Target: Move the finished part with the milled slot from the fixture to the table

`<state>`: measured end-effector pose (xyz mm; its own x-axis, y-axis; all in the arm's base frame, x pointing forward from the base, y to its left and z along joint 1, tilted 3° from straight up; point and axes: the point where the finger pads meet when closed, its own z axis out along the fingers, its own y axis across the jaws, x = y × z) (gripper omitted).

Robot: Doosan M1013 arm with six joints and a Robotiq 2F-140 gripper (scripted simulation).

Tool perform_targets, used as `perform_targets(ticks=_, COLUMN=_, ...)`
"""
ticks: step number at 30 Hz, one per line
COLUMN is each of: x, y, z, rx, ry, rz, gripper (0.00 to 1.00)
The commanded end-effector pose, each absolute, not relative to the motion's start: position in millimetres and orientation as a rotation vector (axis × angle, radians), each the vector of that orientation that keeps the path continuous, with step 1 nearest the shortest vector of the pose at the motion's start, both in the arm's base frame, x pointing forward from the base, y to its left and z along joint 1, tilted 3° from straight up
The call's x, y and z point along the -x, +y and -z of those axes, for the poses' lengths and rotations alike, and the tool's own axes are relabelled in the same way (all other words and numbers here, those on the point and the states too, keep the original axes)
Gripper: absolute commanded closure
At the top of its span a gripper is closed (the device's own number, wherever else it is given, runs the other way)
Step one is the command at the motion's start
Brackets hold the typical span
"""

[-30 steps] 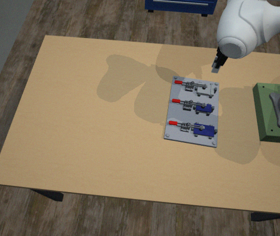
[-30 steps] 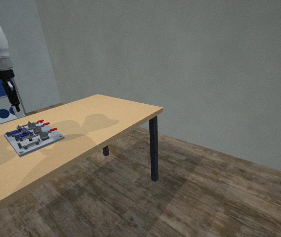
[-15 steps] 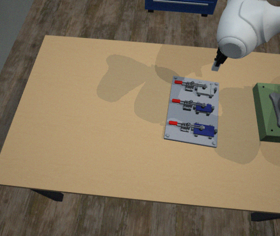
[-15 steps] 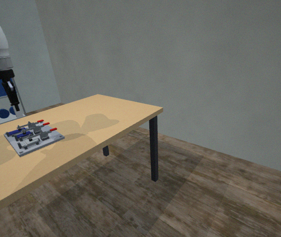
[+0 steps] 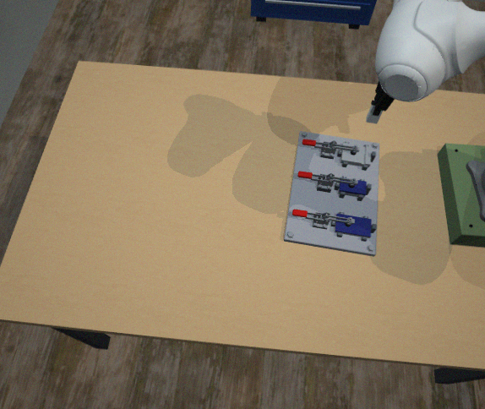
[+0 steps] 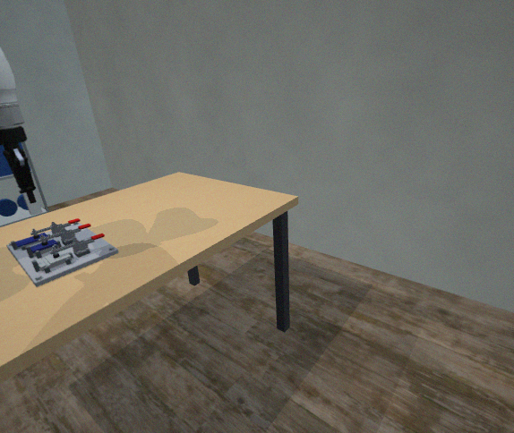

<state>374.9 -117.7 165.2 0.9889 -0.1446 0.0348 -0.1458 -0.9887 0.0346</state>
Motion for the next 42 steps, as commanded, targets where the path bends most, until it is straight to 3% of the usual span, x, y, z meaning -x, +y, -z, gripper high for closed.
perform_targets(ticks=1, x=-374.0, y=-117.0, z=-166.7, rx=-3.099, ry=-0.223, rz=-0.049, gripper=1.0)
perform_targets(ticks=22, x=-373.8, y=-117.0, z=-166.5, rx=-3.099, ry=-0.224, rz=-0.049, gripper=1.0)
perform_targets(ticks=23, x=-373.8, y=-117.0, z=-166.5, rx=-3.099, ry=-0.224, rz=-0.049, gripper=0.42)
perform_targets(ticks=42, x=-373.7, y=-116.9, z=-166.3, rx=-3.098, ry=-0.225, rz=-0.048, gripper=0.42)
